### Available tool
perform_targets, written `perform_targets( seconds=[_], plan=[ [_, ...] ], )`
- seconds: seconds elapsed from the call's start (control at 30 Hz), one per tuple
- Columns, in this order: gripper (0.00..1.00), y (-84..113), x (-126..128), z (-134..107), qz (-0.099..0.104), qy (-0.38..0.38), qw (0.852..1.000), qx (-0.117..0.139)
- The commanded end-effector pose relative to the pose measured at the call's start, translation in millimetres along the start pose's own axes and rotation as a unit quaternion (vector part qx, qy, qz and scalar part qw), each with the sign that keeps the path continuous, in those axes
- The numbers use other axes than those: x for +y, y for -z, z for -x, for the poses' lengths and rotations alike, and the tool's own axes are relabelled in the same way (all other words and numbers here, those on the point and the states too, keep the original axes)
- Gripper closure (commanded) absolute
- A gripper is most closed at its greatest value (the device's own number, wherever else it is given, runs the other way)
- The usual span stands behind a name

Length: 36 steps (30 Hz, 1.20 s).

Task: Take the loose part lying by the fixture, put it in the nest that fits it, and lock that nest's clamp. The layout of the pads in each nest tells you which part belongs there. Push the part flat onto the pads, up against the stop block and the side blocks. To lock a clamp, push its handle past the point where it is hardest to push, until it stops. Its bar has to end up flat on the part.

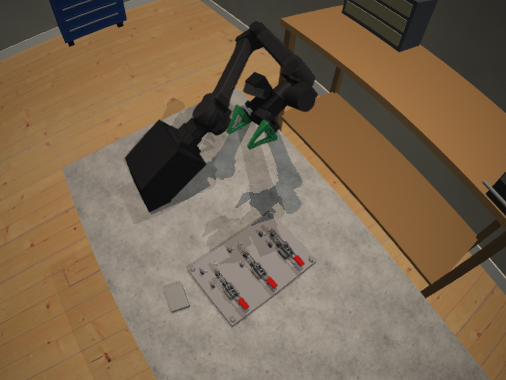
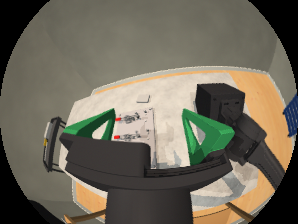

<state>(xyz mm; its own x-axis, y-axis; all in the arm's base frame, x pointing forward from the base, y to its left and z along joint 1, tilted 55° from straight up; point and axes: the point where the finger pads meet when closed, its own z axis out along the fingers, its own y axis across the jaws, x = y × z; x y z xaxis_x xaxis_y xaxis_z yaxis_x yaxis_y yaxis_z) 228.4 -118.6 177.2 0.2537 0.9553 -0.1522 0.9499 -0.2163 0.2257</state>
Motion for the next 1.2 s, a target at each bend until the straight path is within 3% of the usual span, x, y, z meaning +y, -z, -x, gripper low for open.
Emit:
perform_targets(
  seconds=[0.0,0.53,0.57,0.73,0.87,1.03,1.1,1.17],
  plan=[
    [0.00,1.2,1.5,1.0,0.002,-0.001,1.000,-0.001],
    [0.00,1.2,1.5,1.0,0.002,-0.001,1.000,-0.001],
    [0.00,16.2,18.2,7.5,0.024,-0.006,1.000,-0.006],
    [0.00,11.2,20.8,7.2,0.014,0.014,1.000,0.003],
    [0.00,2.5,29.5,2.1,-0.001,0.068,0.997,0.029],
    [0.00,-14.6,44.7,-7.0,-0.021,0.163,0.983,0.079],
    [0.00,-14.6,44.7,-7.0,-0.021,0.163,0.983,0.079],
    [0.00,-26.6,53.1,-13.2,-0.030,0.222,0.968,0.115]
  ],
)
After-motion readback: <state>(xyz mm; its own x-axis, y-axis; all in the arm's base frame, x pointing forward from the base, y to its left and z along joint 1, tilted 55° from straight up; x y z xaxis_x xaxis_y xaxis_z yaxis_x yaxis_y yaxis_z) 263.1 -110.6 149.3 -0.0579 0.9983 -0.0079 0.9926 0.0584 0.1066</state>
